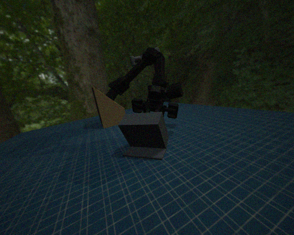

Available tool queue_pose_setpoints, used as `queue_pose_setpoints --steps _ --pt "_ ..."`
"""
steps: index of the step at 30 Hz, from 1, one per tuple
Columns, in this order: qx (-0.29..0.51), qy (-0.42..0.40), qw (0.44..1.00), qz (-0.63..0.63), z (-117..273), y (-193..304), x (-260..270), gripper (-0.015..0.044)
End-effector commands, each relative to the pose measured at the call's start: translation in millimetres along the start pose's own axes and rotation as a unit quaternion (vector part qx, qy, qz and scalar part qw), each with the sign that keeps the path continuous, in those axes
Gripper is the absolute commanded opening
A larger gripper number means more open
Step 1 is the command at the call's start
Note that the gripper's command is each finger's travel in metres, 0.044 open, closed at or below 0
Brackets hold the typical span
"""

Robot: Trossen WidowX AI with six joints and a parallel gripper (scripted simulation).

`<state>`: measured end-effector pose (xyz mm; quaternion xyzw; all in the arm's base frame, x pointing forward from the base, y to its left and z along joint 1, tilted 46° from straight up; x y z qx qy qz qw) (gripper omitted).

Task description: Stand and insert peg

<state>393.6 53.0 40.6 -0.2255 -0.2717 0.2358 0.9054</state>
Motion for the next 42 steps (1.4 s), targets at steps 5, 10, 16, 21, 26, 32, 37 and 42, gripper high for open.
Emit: queue_pose_setpoints --steps 5,10,16,21,26,32,37,42 --pt "0.002 -0.001 1.0 0.002 -5 0 1 0.0" --pt "0.0 0.0 1.0 0.0 -4 0 0 0.0" --pt "0.0 0.0 1.0 0.0 -4 0 0 0.0" --pt "0.0 0.0 1.0 0.0 -4 0 0 0.0105" --pt "0.0 0.0 1.0 0.0 -4 0 0 0.0236" --pt "0.0 0.0 1.0 0.0 -3 0 0 0.0394" --pt "0.001 0.0 1.0 0.0 4 0 1 0.044" --pt "0.001 0.0 1.0 0.0 11 0 2 0.044"
Point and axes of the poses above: the point midway between the two fingers, 35 mm back from their tips, its own z axis back along the fingers, its own x axis across the jaws, y = z × x, the point moved 3 cm from there along z, back along the fingers, and after that the axes turned 1 degree about -z, right-handed, at the moved point
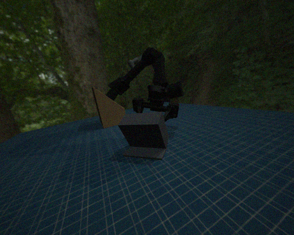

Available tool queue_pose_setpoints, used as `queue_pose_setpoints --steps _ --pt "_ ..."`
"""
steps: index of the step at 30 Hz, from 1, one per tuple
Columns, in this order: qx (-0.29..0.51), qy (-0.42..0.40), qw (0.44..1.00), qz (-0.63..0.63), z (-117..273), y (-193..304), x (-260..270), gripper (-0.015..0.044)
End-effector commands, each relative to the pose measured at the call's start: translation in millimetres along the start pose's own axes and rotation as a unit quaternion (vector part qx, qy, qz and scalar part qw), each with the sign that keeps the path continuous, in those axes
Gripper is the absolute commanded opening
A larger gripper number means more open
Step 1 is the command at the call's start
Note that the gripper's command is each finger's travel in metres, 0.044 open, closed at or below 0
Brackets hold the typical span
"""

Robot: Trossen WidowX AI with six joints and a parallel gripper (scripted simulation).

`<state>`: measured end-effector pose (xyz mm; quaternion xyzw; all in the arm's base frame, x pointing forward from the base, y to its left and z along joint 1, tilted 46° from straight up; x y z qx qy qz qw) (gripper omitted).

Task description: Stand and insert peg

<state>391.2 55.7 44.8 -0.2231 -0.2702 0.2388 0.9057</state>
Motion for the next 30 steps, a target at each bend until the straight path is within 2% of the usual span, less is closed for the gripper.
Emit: queue_pose_setpoints --steps 1,30 --pt "-0.002 0.0 1.0 -0.002 7 -1 1 0.044" --pt "0.0 -0.001 1.0 -0.001 53 0 5 0.044"
Point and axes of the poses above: the point midway between the two fingers, 35 mm back from their tips, its own z axis back along the fingers, its own x axis across the jaws, y = z × x, the point moved 3 cm from there along z, back along the fingers, and after that the axes turned 1 degree about -z, right-handed, at the moved point
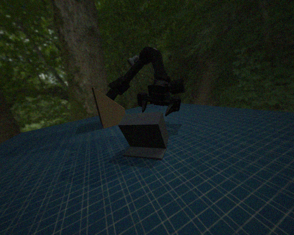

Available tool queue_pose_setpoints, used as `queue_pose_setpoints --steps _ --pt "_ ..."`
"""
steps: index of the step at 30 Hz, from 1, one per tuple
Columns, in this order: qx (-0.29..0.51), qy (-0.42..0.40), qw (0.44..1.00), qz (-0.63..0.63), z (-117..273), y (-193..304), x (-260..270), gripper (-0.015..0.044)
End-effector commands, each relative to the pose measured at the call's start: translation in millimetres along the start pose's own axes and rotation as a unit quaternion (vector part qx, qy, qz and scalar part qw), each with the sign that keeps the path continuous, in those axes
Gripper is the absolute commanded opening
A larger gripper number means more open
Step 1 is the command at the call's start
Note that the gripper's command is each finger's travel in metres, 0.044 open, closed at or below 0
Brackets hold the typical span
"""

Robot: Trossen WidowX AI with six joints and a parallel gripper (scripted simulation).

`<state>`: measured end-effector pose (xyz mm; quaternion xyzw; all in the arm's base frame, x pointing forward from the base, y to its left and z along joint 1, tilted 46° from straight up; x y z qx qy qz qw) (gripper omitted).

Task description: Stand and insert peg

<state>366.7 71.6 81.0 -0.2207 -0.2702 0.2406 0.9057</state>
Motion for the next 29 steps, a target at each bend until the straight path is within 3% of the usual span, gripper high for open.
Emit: queue_pose_setpoints --steps 1,29 --pt "-0.002 0.0 1.0 -0.002 8 0 0 0.044" --pt "-0.001 -0.001 1.0 -0.001 48 -4 -1 0.044"
Point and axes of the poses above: the point midway between the two fingers, 35 mm back from their tips, its own z axis back along the fingers, its own x axis across the jaws, y = z × x, the point moved 3 cm from there along z, back along the fingers, and after that the axes turned 1 degree about -z, right-handed, at the moved point
